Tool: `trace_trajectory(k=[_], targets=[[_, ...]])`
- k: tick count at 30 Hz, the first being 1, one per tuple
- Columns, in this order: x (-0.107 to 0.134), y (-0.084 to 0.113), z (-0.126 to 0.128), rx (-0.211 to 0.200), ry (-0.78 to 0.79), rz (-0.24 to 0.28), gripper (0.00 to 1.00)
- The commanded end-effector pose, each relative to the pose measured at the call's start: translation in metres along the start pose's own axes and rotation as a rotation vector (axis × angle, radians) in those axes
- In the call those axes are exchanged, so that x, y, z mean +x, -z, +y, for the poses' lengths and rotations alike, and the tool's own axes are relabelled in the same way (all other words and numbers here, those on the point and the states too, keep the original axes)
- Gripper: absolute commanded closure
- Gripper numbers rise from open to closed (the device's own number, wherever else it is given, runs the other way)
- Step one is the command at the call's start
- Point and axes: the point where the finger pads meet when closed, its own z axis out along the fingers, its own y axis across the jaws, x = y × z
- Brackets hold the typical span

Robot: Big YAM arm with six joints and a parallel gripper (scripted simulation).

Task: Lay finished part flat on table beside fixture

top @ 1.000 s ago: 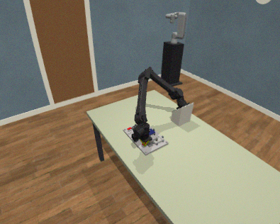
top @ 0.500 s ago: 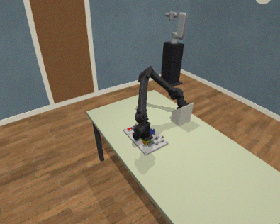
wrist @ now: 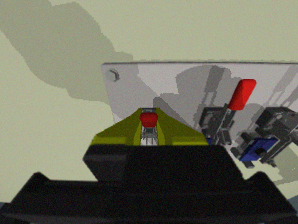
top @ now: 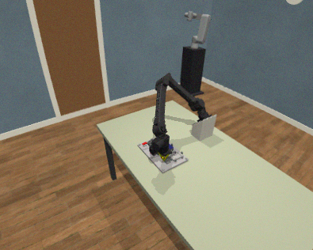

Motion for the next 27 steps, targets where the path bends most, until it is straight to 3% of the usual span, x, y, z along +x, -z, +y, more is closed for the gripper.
trace_trajectory(k=[1,27], targets=[[0.014,0.026,0.003,-0.004,0.009,-0.006,1.00],[0.024,0.027,0.003,-0.004,0.009,-0.005,1.00]])
